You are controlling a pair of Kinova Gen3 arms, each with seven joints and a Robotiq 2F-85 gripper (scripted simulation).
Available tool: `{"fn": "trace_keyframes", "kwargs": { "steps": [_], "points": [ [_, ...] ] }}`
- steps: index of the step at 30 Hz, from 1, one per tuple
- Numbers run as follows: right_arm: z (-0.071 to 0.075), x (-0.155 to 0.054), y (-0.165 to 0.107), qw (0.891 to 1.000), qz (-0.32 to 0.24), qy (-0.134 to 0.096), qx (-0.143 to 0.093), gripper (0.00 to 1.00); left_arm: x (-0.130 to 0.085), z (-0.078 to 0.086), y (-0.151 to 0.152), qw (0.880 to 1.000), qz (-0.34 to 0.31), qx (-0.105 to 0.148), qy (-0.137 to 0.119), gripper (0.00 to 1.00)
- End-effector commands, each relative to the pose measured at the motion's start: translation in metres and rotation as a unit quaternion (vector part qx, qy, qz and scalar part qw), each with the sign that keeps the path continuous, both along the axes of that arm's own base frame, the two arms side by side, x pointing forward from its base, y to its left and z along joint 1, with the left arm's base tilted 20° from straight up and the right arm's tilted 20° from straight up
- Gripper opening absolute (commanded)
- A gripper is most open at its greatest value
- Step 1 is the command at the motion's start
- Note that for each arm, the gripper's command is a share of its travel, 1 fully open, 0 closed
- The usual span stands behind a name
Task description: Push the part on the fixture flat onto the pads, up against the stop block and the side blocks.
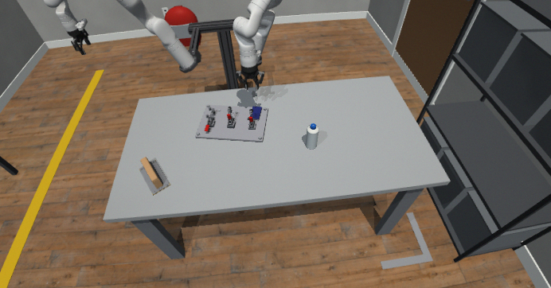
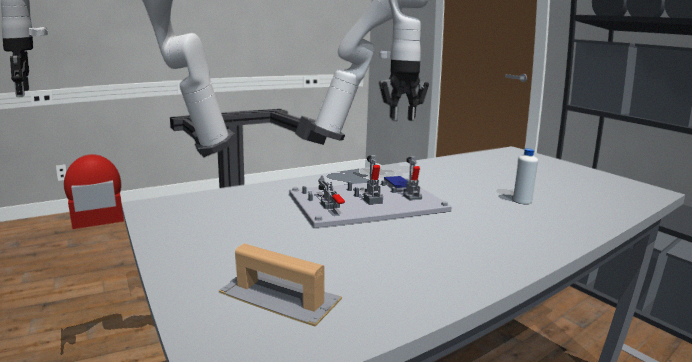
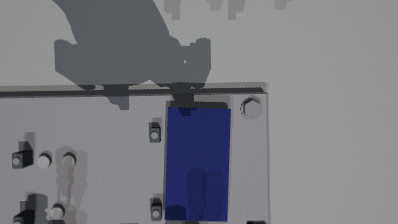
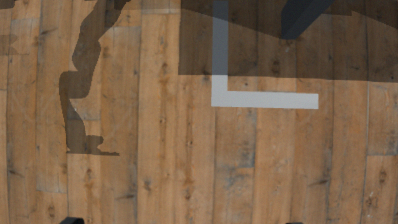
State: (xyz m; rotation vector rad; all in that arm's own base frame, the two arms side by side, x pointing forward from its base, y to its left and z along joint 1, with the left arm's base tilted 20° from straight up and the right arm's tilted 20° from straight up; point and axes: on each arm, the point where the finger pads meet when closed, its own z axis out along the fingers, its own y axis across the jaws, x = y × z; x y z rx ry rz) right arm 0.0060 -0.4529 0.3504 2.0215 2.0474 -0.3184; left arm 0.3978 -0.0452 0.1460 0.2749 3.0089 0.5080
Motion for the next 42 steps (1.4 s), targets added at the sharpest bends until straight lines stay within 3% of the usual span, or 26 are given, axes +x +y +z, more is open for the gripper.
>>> {"fn": "trace_keyframes", "kwargs": {
  "steps": [1,7,8,42],
  "points": [
    [0.0008,-0.0002,-0.0002,1.0,0.0,0.0,-0.001,1.0,0.0003,0.0005,-0.0003,1.0,0.0,0.0,-0.001,0.516],
    [0.0008,-0.0002,-0.0002,1.0,0.0,0.0,-0.001,1.0,0.0003,0.0005,-0.0003,1.0,0.0,0.0,-0.001,0.516],
    [0.0008,-0.0002,-0.0002,1.0,0.0,0.0,-0.001,1.0,0.0003,0.0005,-0.0003,1.0,0.0,0.0,-0.001,0.099],
    [0.0008,-0.0002,-0.0002,1.0,0.0,0.0,-0.001,1.0,0.0003,0.0005,-0.0003,1.0,0.0,0.0,-0.001,0.099]
  ]
}}
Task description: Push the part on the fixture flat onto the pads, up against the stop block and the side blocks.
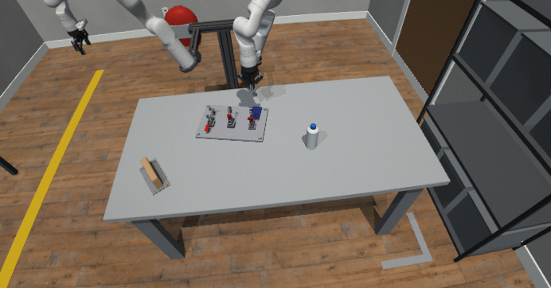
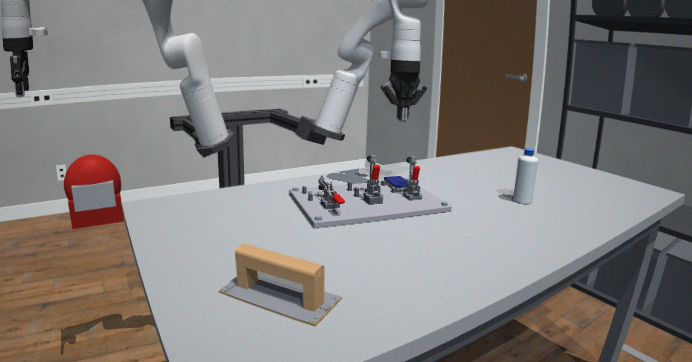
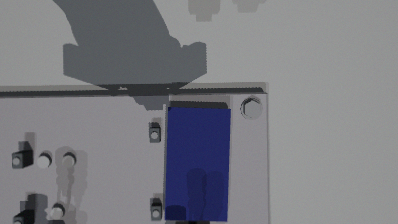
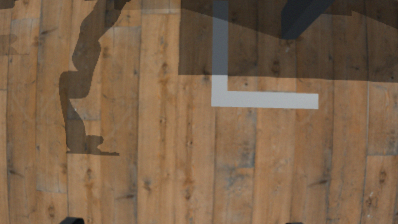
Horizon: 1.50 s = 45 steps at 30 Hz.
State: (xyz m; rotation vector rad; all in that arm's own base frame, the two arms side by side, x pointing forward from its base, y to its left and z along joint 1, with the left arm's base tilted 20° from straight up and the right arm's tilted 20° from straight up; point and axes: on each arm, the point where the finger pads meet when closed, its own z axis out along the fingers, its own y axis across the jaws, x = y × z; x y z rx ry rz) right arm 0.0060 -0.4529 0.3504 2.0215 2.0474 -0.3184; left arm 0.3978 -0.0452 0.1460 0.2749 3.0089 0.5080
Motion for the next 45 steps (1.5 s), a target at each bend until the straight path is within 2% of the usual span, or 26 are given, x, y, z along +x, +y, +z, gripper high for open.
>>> {"fn": "trace_keyframes", "kwargs": {
  "steps": [1,14,20,29,31,35,38,45],
  "points": [
    [0.001,0.0,0.0,1.0,0.0,0.0,-0.001,1.0,0.0,0.001,0.0,1.0,0.0,0.0,-0.001,0.099],
    [0.001,0.0,0.0,1.0,0.0,0.0,-0.001,1.0,0.001,-0.006,0.002,1.0,-0.001,0.0,-0.001,0.099],
    [0.001,0.0,0.0,1.0,0.0,0.0,-0.001,1.0,0.004,-0.033,0.011,1.0,-0.001,0.0,-0.001,0.099],
    [0.001,0.0,0.0,1.0,0.0,0.0,-0.001,1.0,0.011,-0.092,0.031,1.0,-0.001,0.0,-0.001,0.099],
    [0.001,0.0,0.0,1.0,0.0,0.0,-0.001,1.0,0.011,-0.092,0.031,1.0,-0.001,0.0,-0.001,0.099],
    [0.001,0.0,0.0,1.0,0.0,0.0,-0.001,1.0,0.013,-0.111,0.038,1.0,-0.001,0.0,-0.001,0.099],
    [0.001,0.0,0.0,1.0,0.0,0.0,-0.001,1.0,0.014,-0.121,0.041,1.0,-0.001,0.0,-0.001,0.099],
    [0.001,0.0,0.0,1.0,0.0,0.0,-0.001,1.0,0.015,-0.125,0.042,1.0,-0.001,0.0,-0.001,0.099]
  ]
}}
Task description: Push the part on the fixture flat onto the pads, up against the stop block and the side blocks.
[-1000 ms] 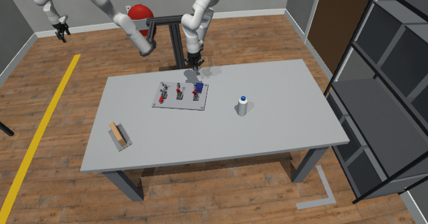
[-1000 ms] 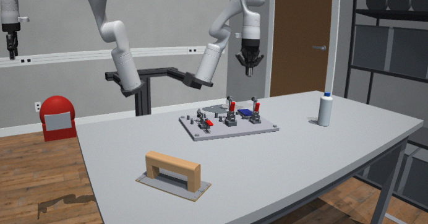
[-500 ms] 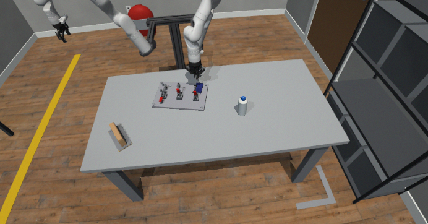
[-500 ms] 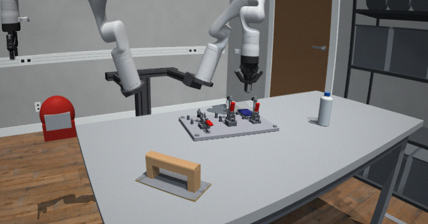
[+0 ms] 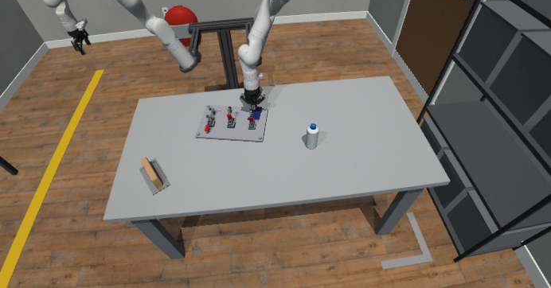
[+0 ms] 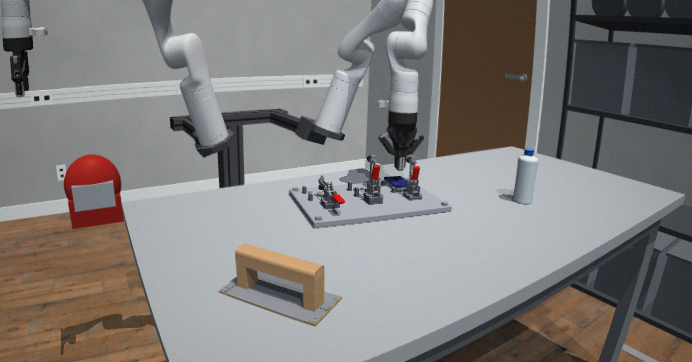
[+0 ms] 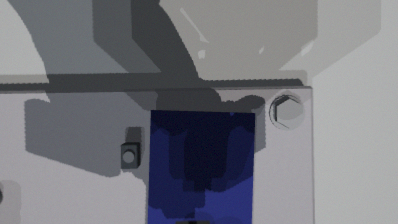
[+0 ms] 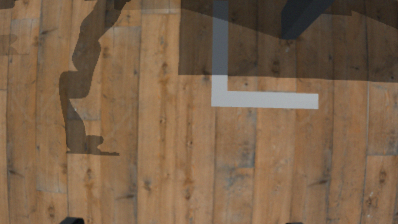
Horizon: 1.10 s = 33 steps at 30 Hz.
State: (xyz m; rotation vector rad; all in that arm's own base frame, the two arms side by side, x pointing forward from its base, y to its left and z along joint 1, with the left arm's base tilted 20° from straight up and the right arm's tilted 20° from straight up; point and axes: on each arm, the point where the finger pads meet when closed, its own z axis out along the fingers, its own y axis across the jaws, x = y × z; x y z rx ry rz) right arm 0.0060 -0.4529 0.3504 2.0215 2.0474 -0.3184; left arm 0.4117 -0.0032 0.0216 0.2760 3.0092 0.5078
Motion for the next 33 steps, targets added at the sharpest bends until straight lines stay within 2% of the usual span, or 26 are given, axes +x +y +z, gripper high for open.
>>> {"fn": "trace_keyframes", "kwargs": {
  "steps": [1,11,18,20,33],
  "points": [
    [0.001,0.0,0.0,1.0,0.0,0.0,-0.001,1.0,0.001,-0.001,0.0,1.0,0.0,0.0,-0.001,0.099],
    [0.001,0.0,0.0,1.0,0.0,0.0,-0.001,1.0,-0.007,-0.001,0.002,1.0,0.0,0.0,-0.001,0.099],
    [0.001,0.0,0.0,1.0,0.0,0.0,-0.001,1.0,-0.029,-0.002,0.007,1.0,0.0,0.0,-0.001,0.099],
    [0.001,0.0,0.0,1.0,0.0,0.0,-0.001,1.0,-0.029,-0.002,0.007,1.0,0.0,0.0,-0.001,0.099],
    [0.001,0.0,0.0,1.0,0.0,0.0,-0.001,1.0,-0.072,-0.004,0.017,1.0,0.0,0.0,-0.001,0.099]
  ]
}}
